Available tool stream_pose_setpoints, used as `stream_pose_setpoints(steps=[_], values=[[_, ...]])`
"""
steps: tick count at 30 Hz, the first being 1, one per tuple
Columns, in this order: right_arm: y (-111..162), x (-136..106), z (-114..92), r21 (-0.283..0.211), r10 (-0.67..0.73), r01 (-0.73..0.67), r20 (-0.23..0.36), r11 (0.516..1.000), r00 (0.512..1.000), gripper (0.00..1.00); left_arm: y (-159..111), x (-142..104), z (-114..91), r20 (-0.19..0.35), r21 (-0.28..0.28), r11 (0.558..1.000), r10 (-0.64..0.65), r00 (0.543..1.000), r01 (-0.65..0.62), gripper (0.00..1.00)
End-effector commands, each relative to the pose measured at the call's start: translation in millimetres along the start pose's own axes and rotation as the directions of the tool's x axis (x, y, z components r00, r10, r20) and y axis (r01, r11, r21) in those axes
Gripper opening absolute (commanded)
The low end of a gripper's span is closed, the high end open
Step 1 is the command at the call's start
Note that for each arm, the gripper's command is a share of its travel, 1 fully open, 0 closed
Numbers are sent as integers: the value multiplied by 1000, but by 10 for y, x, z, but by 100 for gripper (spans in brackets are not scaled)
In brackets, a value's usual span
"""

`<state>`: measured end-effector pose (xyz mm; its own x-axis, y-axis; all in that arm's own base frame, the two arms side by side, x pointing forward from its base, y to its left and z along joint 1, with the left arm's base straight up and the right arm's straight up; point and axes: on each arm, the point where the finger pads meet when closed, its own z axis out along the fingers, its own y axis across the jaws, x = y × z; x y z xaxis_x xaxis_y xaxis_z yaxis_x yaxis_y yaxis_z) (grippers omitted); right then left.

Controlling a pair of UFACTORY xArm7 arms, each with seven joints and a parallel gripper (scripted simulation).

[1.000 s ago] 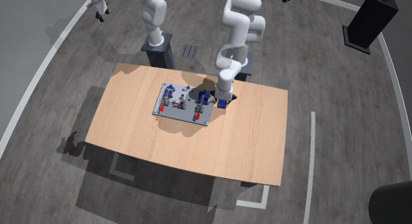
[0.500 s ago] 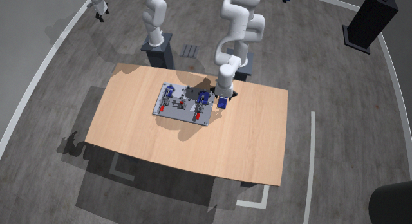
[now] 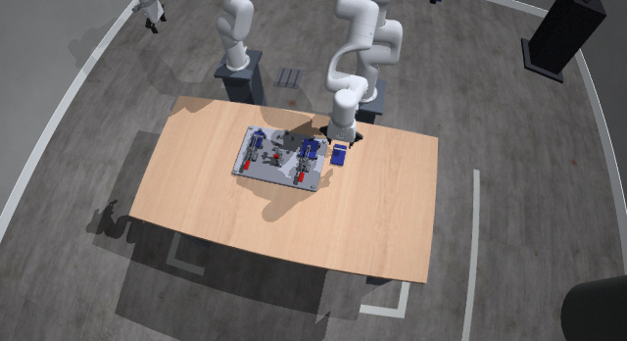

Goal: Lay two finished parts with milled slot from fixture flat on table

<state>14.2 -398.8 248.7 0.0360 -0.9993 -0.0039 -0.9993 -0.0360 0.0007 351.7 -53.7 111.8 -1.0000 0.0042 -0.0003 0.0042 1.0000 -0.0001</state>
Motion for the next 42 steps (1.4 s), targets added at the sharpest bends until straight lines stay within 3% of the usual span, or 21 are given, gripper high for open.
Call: stream_pose_setpoints(steps=[1, 17, 18, 29, 42], values=[[-2, 10, -13, 1, 0, 0, -4, 1000, 1000, 100, 1, -10, -98, 3, 0, 1000, 0, 1000, 0, 82], [-2, 10, -13, 1, 0, 0, -4, 1000, 1000, 100, 1, -10, -110, 3, 0, 1000, 0, 1000, 0, 82], [-2, 10, -13, 1, 0, 0, -4, 1000, 1000, 100, 1, -10, -110, 3, 0, 1000, 0, 1000, 0, 48], [-2, 10, -13, 1, 0, 0, -4, 1000, 1000, 100, 1, -10, -297, 3, 0, 1000, 0, 1000, 0, 48], [-2, 10, -13, 1, 0, 0, -4, 1000, 1000, 100, 1, -9, -958, 4, 0, 1000, 0, 1000, 0, 48]])
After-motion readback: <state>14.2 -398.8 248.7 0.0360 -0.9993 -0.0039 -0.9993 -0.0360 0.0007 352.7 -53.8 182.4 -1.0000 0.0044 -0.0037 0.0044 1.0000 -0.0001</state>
